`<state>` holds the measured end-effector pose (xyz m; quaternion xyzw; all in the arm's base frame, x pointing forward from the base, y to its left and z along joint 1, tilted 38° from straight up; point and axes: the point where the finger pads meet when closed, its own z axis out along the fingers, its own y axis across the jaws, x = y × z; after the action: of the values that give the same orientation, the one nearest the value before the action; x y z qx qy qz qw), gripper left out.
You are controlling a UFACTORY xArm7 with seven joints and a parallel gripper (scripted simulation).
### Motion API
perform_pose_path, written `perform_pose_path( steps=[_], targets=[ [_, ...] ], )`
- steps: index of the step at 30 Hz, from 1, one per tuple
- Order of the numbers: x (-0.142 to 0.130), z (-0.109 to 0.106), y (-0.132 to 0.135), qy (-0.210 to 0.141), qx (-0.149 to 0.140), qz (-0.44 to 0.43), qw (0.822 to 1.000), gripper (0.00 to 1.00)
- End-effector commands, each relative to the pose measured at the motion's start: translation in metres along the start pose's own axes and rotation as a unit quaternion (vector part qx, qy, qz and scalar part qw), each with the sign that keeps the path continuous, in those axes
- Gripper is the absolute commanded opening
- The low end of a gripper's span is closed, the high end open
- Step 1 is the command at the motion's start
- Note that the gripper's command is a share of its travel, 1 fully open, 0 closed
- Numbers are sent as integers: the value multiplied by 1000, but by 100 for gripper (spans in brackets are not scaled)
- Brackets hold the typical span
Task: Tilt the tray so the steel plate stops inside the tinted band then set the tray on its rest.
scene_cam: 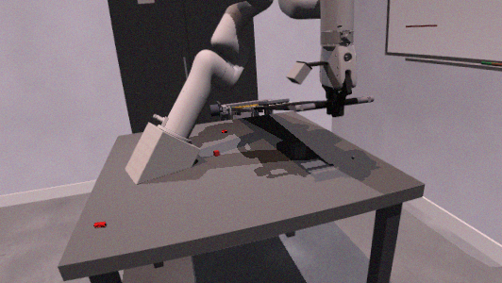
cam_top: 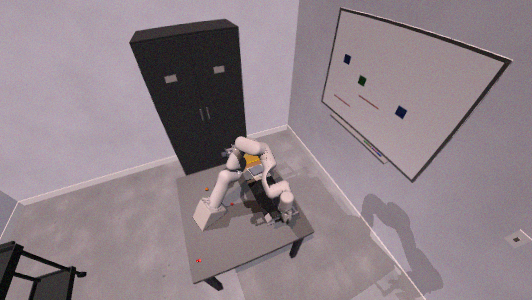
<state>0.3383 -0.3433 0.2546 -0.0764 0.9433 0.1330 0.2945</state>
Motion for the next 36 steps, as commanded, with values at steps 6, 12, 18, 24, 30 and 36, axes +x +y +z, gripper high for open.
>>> perform_pose_path(
  steps=[6,12,18,24,30,36],
  targets=[
    [0,38,-9,-1,2,0,1000,0],
    [0,14,-5,-1,2,0,1000,0],
    [0,14,-5,-1,2,0,1000,0],
    [0,40,-10,-1,2,0,1000,0],
    [0,41,-10,-1,2,0,1000,0],
    [0,41,-10,-1,2,0,1000,0]
  ],
)
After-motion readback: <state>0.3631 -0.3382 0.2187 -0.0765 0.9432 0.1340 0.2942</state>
